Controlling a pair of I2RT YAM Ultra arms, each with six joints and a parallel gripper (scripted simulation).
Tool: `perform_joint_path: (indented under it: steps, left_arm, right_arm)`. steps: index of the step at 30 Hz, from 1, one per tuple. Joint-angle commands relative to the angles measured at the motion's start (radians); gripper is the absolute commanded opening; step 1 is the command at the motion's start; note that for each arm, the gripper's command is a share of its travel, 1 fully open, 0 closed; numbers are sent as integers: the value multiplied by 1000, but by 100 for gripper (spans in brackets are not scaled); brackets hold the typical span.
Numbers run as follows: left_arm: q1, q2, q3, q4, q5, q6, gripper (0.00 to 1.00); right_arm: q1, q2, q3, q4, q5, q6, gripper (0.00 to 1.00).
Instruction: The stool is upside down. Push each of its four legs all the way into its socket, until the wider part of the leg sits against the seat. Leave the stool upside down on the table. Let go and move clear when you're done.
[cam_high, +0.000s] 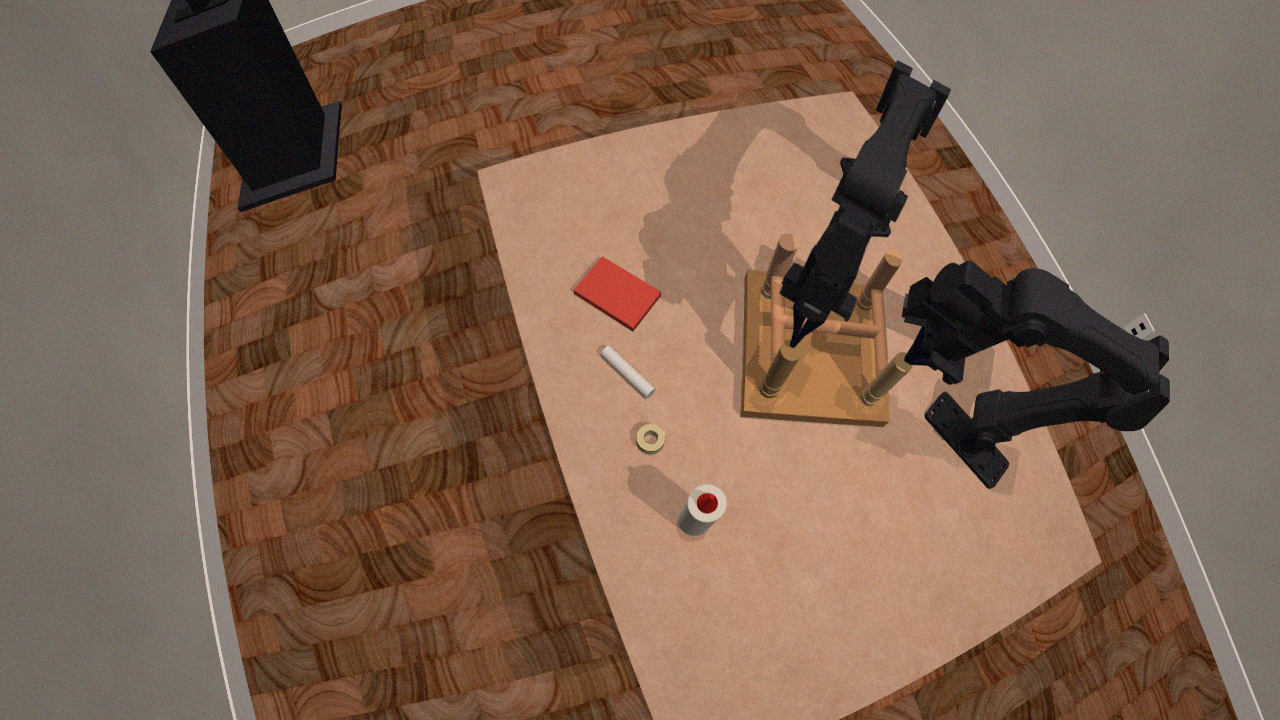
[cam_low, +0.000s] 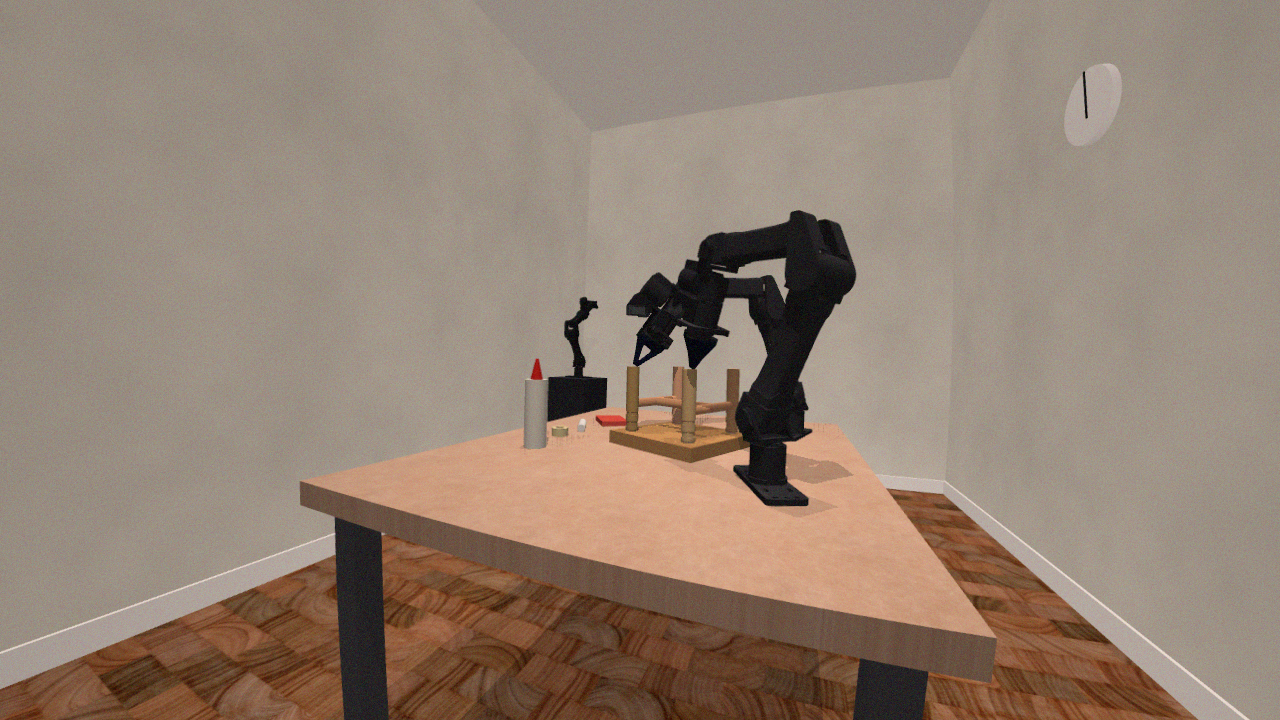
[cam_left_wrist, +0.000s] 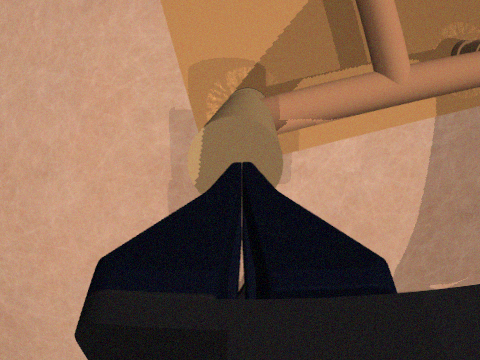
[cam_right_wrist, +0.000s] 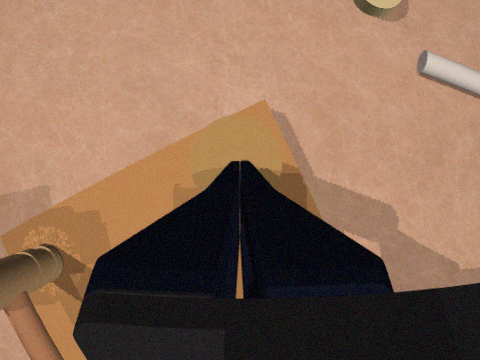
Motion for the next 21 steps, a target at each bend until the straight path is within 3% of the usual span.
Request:
perform_joint_path:
  steps: [1,17,18,21]
  left_arm:
    - [-1,54,-52,-163,19,-5,0]
    - [-14,-56,-169,-133,9,-20,0]
    - [-2,-63,-54,49,3,-9,0]
    - [-3,-48,-50,38,5,-8,0]
  right_arm:
    - [-3,15,-88,-170,6,-4,0]
    - [-5,-61,-195,-101,-4,-7,0]
    - [16,-84,-97,70,-18,-2,0]
    - [12,-67,-85,86,-18,-1,0]
